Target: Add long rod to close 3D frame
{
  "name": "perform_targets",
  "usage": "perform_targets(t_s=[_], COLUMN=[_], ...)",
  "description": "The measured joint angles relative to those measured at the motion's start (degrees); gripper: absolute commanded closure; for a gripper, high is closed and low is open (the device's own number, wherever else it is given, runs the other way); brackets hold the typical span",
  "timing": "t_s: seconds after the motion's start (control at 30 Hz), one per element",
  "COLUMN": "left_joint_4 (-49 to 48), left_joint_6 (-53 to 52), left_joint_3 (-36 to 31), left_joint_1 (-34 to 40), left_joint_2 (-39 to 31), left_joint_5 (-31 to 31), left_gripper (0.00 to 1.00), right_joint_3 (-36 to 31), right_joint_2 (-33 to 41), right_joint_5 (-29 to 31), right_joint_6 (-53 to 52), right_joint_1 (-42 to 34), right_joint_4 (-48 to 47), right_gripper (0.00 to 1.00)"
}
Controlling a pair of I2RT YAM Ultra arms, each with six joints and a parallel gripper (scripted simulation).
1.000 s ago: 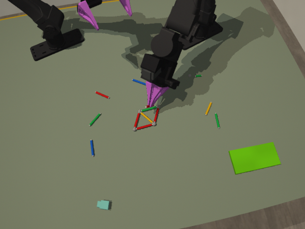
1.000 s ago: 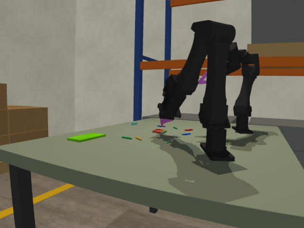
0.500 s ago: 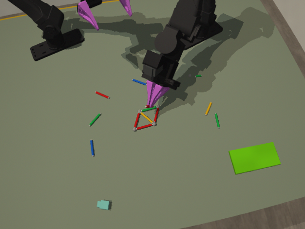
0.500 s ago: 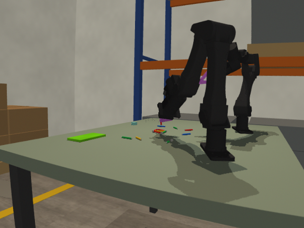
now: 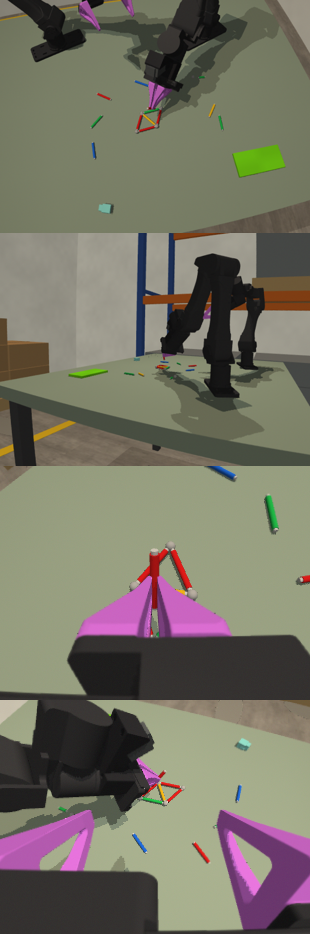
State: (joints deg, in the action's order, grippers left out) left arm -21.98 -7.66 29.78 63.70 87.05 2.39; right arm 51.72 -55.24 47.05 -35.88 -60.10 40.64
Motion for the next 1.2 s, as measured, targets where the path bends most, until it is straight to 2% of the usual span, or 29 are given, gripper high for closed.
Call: perform_targets(t_s=[1.2], left_joint_4=[-10.8], left_joint_6=[-0.9], left_joint_3=[-7.8], left_joint_1=[-1.4], left_joint_2=[3.0], left_joint_5=[-1.3], left_gripper=[1.00], right_joint_3=[0.0], right_joint_2=[0.0], right_joint_5=[0.0], right_joint_6=[0.0], right_joint_1=[0.0], right_joint_4=[0.0], right_gripper=[0.00])
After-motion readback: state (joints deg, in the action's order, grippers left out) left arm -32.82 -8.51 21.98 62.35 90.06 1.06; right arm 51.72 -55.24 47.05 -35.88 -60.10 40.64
